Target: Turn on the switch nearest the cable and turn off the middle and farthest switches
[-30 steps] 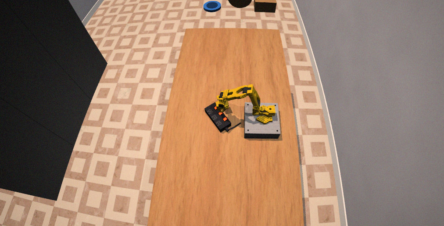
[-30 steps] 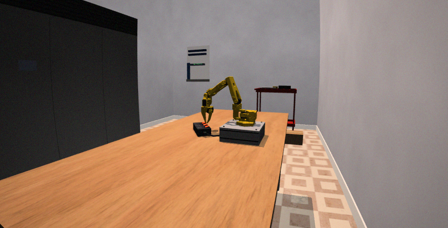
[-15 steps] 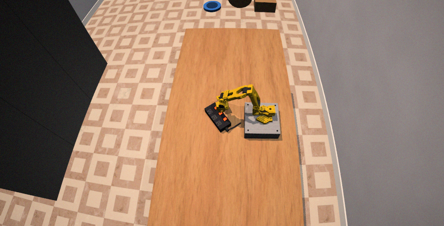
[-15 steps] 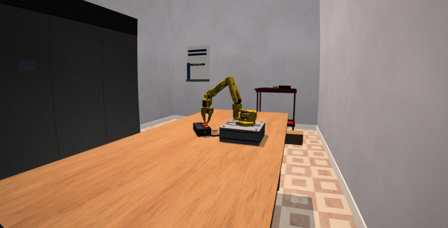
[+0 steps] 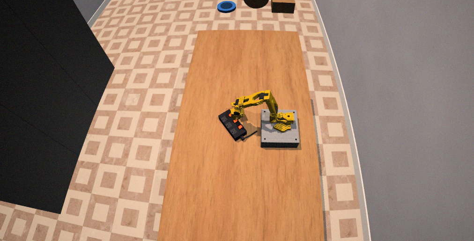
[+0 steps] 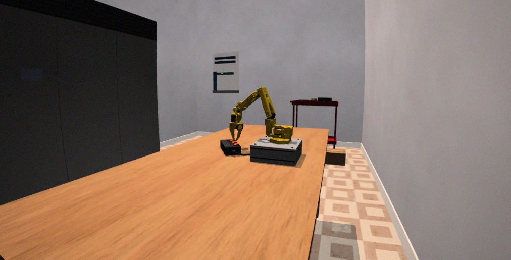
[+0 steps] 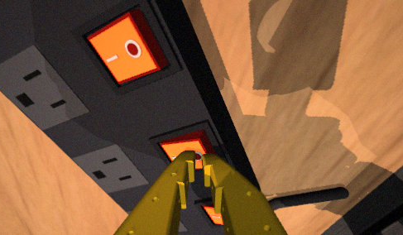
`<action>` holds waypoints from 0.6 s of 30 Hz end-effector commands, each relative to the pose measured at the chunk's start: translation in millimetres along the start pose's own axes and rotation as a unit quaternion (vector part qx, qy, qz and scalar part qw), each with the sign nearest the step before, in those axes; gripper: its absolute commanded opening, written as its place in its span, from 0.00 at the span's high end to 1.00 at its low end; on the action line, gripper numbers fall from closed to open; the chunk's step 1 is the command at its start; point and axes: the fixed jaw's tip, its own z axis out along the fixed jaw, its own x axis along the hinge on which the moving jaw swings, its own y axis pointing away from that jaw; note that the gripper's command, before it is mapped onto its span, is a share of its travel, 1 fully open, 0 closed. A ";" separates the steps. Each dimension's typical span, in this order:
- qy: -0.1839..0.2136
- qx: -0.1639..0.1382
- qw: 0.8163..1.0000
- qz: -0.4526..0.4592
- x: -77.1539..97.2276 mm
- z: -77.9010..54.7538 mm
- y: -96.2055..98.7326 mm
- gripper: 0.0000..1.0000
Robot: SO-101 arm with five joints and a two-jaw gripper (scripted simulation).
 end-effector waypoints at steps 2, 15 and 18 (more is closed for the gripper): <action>0.010 0.028 1.000 0.003 4.3 12.7 -11.5 1.00; 0.010 0.028 1.000 0.005 4.8 16.3 -14.8 1.00; 0.010 0.028 1.000 0.005 4.9 16.5 -15.0 1.00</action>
